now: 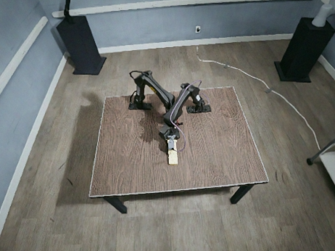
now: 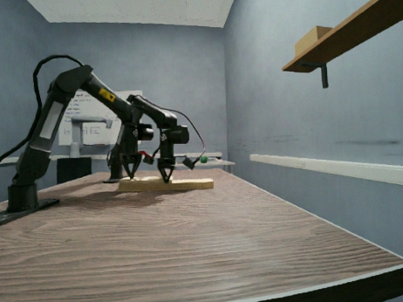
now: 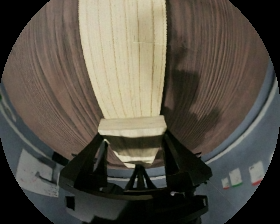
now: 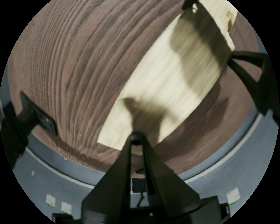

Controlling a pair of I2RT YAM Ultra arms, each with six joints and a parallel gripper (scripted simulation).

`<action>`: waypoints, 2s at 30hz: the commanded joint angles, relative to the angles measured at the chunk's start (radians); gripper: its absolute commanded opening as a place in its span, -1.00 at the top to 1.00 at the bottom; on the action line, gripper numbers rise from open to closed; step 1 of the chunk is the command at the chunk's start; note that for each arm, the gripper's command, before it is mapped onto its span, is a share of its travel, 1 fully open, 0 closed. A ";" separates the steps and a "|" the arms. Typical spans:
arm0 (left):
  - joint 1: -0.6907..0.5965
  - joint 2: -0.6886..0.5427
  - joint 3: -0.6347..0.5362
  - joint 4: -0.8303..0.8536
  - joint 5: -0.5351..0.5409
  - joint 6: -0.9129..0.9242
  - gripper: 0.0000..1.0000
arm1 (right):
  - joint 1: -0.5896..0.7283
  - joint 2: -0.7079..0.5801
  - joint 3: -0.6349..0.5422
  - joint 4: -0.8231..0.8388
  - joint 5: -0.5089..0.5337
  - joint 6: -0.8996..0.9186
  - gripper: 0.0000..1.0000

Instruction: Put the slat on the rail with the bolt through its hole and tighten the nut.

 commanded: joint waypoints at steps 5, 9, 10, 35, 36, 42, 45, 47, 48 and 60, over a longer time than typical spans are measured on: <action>0.000 -0.008 0.006 0.000 0.000 0.000 -0.45 | -0.007 -0.008 0.001 -0.001 -0.008 0.365 0.75; 0.000 -0.008 0.006 0.000 0.000 0.000 -0.45 | -0.008 -0.008 0.000 -0.001 -0.008 0.484 0.75; 0.000 -0.008 0.006 0.000 0.000 0.000 -0.45 | -0.008 -0.008 0.000 -0.001 -0.008 0.484 0.75; 0.000 -0.008 0.006 0.000 0.000 0.000 -0.45 | -0.008 -0.009 -0.002 0.001 -0.010 1.403 0.75; 0.000 -0.008 0.006 0.000 0.000 0.000 -0.45 | -0.009 -0.009 -0.002 0.001 -0.011 1.442 0.75; 0.000 -0.008 0.006 0.000 0.000 0.000 -0.45 | -0.007 -0.009 -0.002 0.002 -0.008 1.629 0.75; 0.000 -0.008 0.006 0.000 0.000 0.000 -0.45 | -0.006 -0.009 -0.002 0.002 -0.005 1.638 0.75; 0.000 -0.008 0.006 0.000 0.000 0.000 -0.45 | -0.005 -0.009 -0.002 0.002 -0.004 1.640 0.75; 0.000 -0.008 0.006 0.000 0.000 0.000 -0.45 | -0.005 -0.009 -0.002 0.002 -0.004 1.641 0.75; 0.000 -0.008 0.006 0.000 0.000 0.000 -0.45 | -0.005 -0.009 -0.002 0.001 -0.003 1.643 0.75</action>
